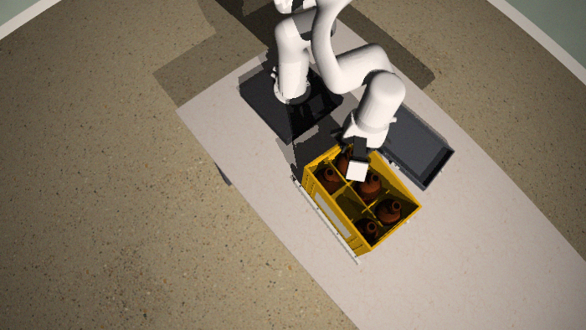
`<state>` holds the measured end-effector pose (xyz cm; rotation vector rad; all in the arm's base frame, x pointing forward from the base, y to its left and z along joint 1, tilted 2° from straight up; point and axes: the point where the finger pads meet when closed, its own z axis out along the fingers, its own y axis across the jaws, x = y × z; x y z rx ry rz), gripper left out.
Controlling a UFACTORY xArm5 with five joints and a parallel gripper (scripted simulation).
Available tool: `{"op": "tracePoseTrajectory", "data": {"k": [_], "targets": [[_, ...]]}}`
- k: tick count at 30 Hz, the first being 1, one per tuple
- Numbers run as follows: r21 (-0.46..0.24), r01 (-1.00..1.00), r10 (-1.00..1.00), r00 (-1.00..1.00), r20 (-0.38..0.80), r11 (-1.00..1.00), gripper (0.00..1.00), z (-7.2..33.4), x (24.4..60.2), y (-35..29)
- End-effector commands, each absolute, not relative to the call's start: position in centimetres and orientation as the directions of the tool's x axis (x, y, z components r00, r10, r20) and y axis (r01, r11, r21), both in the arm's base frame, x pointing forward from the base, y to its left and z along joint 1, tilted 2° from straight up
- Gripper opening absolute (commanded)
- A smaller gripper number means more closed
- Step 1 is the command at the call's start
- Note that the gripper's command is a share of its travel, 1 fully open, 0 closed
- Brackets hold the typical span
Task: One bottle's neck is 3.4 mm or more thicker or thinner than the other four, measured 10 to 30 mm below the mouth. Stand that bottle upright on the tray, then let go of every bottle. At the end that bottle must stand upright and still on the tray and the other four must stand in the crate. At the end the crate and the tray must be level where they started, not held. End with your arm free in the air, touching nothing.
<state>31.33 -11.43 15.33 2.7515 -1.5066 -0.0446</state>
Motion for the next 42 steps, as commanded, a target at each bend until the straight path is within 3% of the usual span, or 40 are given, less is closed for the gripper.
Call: {"op": "tracePoseTrajectory", "data": {"k": [1, 42], "targets": [[0.015, -0.842, -0.842, 0.538, -0.020, -0.539, 0.65, 15.3, 31.4, -11.5], [0.015, -0.842, -0.842, 0.538, -0.020, -0.539, 0.65, 11.7, 31.3, -11.5]]}}
